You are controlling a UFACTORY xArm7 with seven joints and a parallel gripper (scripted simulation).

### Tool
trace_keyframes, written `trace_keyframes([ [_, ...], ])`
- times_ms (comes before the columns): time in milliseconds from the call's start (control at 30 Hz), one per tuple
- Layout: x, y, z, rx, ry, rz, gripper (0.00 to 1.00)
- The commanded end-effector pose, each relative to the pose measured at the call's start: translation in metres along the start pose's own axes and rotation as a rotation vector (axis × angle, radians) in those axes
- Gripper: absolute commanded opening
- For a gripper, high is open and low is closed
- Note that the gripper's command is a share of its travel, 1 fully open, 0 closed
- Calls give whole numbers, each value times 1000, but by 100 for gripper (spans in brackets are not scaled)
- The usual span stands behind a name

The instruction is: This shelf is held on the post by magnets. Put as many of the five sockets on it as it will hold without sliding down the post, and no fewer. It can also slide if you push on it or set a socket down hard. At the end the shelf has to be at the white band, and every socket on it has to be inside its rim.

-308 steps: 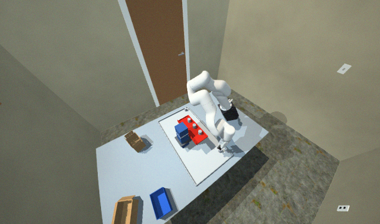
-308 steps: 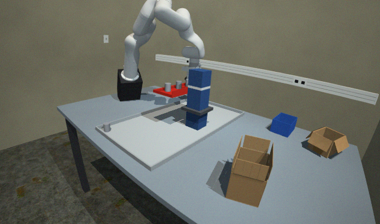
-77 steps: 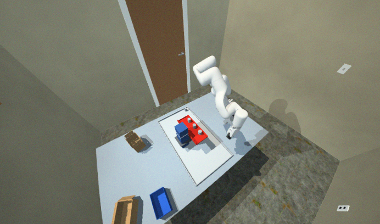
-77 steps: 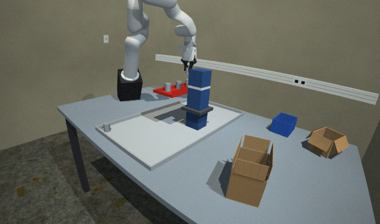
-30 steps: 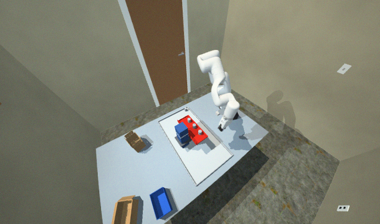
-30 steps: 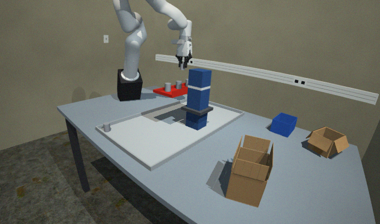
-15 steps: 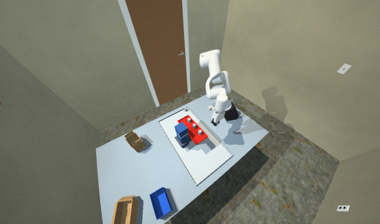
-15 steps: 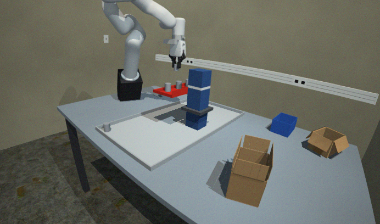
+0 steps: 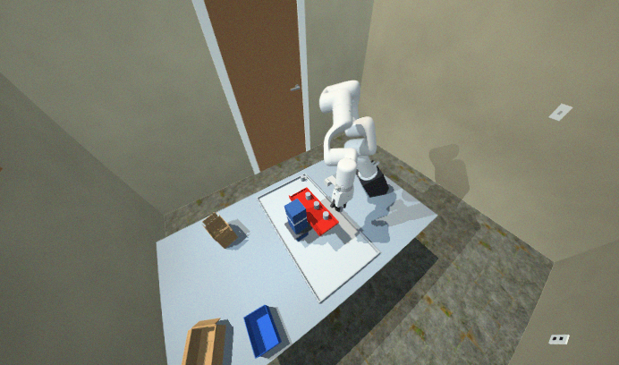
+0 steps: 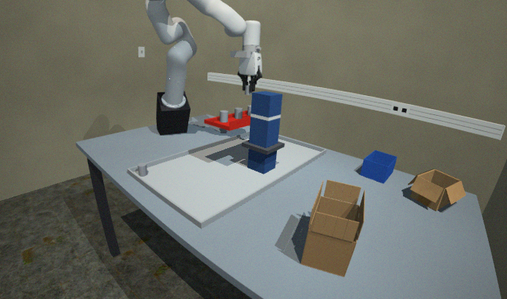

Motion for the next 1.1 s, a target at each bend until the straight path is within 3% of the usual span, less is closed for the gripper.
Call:
trace_keyframes([
  [0,7,-44,-4,-4,5,8,0],
  [67,9,-54,-8,-2,8,7,0],
  [1067,16,-57,-6,-3,9,6,0],
])
Point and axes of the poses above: the point where the finger pads meet when closed, its own x axis out along the fingers, its own y axis across the jaws, z = x × y, the point moved 8 cm from there along -x, back along the fingers, and after that the axes turned 9 degrees about -x, right-handed, at the moved point
